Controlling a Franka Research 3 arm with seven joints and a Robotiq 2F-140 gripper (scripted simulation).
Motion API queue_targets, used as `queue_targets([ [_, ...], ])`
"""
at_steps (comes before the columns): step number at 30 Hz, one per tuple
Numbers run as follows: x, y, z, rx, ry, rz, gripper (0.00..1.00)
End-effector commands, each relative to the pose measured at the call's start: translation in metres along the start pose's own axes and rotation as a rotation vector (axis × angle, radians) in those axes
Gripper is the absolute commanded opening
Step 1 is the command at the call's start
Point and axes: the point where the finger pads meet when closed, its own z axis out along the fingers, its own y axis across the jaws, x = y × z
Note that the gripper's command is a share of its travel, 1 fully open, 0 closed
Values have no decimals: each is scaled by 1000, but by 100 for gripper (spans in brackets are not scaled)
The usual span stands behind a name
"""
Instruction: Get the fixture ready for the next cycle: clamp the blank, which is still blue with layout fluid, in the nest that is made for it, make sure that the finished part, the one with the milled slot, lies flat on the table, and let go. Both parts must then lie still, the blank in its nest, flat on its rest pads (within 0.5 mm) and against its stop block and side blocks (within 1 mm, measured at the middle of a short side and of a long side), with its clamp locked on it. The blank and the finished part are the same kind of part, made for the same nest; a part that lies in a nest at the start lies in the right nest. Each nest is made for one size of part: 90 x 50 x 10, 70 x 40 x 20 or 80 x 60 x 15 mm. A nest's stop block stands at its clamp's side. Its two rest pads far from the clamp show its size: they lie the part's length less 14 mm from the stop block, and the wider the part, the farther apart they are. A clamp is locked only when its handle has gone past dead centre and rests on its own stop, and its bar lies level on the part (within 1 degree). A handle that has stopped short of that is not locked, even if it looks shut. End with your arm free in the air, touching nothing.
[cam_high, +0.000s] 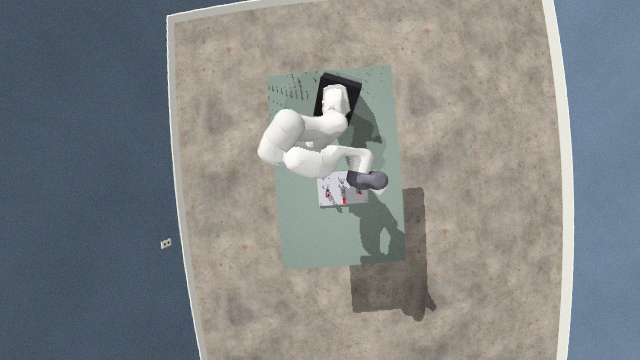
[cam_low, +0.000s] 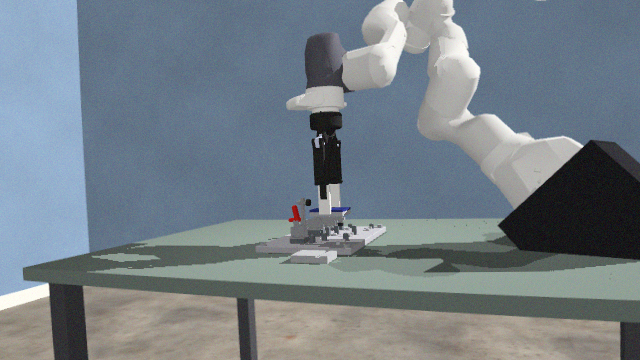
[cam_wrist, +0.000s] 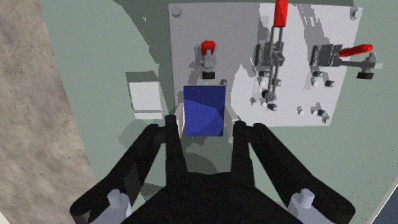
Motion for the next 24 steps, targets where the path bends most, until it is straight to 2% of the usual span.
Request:
queue_targets([
  [1, 1, -1, -1, 3, 1, -1, 0],
  [24, 1, -1, -1, 3, 1, -9, 0],
])
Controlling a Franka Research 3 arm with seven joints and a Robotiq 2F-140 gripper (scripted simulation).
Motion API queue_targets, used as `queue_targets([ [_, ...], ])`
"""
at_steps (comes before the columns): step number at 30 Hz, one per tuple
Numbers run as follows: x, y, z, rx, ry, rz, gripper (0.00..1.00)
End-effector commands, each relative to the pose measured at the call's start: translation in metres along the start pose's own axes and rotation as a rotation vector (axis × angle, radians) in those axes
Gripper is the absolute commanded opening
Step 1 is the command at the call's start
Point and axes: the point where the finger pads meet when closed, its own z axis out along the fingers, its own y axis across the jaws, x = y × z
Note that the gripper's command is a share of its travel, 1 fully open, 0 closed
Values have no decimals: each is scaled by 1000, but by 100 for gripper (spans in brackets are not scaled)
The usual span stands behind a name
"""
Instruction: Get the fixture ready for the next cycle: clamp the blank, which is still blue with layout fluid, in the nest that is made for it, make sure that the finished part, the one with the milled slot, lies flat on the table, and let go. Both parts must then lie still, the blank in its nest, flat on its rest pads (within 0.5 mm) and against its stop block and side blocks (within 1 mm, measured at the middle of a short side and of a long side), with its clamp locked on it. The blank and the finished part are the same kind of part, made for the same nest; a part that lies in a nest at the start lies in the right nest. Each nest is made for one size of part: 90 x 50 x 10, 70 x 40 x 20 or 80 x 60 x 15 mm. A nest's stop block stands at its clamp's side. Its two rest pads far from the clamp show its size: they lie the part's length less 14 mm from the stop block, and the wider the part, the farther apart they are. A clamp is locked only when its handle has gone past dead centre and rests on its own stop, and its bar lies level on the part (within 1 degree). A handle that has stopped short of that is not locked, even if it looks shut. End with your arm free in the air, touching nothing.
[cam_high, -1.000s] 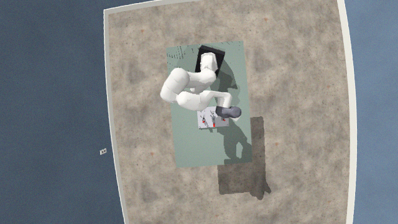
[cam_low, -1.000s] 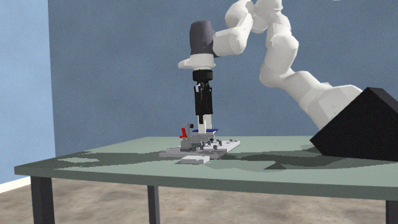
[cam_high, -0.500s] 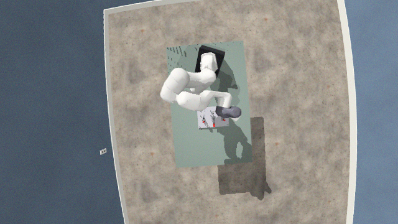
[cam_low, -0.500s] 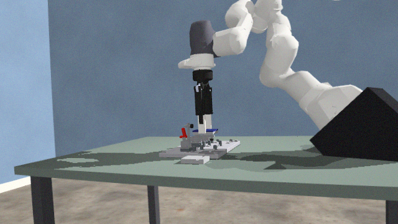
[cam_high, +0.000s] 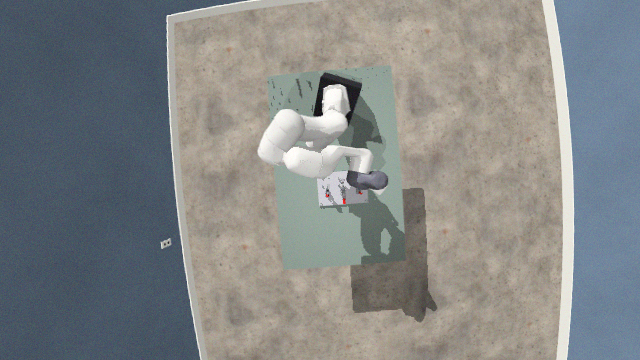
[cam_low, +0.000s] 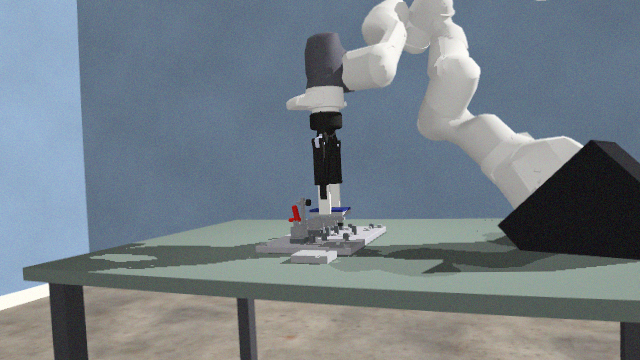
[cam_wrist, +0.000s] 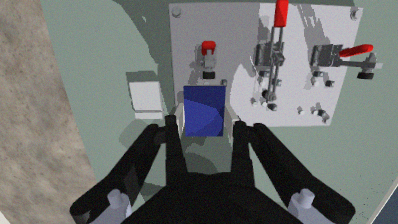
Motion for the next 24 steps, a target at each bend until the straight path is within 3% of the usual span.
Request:
queue_targets([
  [1, 1, 0, -1, 2, 1, -8, 0],
  [9, 1, 0, 1, 2, 1, -8, 0],
  [24, 2, 1, 25, 2, 1, -8, 0],
])
